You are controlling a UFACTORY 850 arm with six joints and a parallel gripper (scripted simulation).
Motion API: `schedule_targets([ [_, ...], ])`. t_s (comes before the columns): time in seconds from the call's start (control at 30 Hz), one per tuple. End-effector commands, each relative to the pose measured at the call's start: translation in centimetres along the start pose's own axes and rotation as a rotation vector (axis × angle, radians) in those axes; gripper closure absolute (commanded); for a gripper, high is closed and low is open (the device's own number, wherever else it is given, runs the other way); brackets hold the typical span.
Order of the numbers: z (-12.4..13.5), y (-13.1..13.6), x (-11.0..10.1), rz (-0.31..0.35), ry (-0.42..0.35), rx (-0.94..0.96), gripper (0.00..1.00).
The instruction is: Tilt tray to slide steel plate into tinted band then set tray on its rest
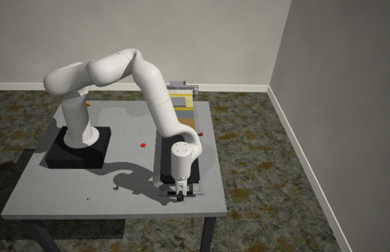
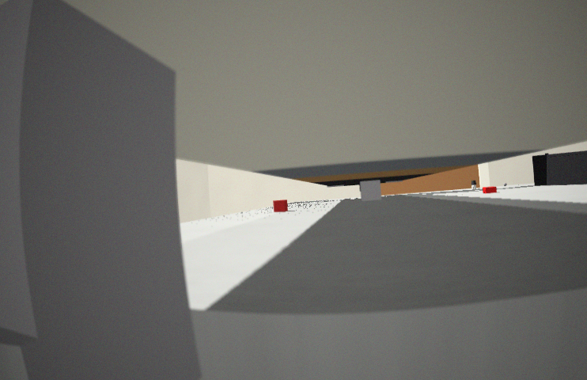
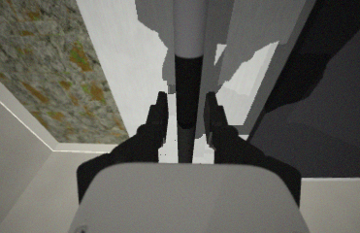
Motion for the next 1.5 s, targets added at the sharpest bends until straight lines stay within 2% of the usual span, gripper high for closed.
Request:
schedule_targets([
  [0.0,0.1,0.0,-0.1,-0.001,-0.002,0.0,0.6],
  [0.73,0.1,0.0,-0.7,-0.001,-0.002,0.0,0.6],
  [0.93,0.1,0.0,-2.4,-0.001,-0.002,0.0,0.6],
  [1.13,0.1,0.0,-5.1,-0.001,-0.002,0.0,0.6],
  [1.2,0.1,0.0,-5.1,-0.001,-0.002,0.0,0.6],
  [1.47,0.1,0.0,-9.0,-0.001,-0.002,0.0,0.6],
])
Point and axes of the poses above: the point where the finger pads meet when closed, its own x axis out along the fingers, its own y axis across the jaws, z = x × y, the point moved 5 cm from there along -x, back along the fingers, and after that the axes turned 7 degrees about x, right-handed, at the moved point
